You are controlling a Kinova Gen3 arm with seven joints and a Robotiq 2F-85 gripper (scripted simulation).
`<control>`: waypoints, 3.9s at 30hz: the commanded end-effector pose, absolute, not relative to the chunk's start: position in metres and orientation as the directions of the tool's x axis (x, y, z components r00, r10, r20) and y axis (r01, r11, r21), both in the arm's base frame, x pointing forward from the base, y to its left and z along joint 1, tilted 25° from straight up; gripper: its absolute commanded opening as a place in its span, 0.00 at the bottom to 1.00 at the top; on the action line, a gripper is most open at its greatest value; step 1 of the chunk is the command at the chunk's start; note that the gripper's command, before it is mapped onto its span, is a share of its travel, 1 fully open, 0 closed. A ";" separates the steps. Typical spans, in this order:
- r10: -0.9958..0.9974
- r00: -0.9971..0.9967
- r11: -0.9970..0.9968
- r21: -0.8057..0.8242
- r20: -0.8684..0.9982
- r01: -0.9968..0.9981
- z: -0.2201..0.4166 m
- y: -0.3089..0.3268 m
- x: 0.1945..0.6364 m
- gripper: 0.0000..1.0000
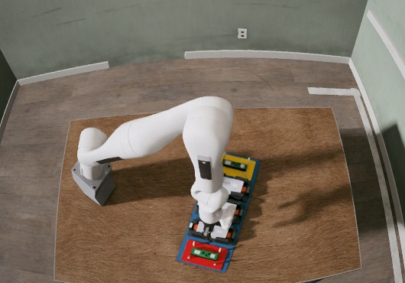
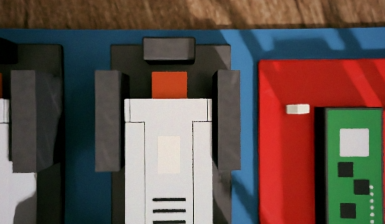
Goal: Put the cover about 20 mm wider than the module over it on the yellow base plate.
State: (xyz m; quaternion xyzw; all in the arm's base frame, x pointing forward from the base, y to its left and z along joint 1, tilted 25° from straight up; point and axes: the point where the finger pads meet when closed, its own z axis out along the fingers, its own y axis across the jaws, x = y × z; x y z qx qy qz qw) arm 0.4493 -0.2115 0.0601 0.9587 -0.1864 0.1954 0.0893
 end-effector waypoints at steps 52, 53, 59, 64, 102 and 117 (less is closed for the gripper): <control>-0.322 0.854 -0.915 0.098 0.408 -0.392 0.033 -0.211 0.463 1.00; -0.322 0.854 -0.915 0.098 0.408 -0.392 0.031 -0.212 0.464 1.00; -0.322 0.854 -0.915 0.098 0.409 -0.392 0.020 -0.215 0.468 1.00; -0.322 0.854 -0.915 0.098 0.409 -0.392 0.018 -0.215 0.469 1.00; -0.322 0.854 -0.915 0.098 0.409 -0.392 -0.001 -0.220 0.476 1.00; -0.322 0.854 -0.915 0.098 0.409 -0.392 -0.009 -0.222 0.479 1.00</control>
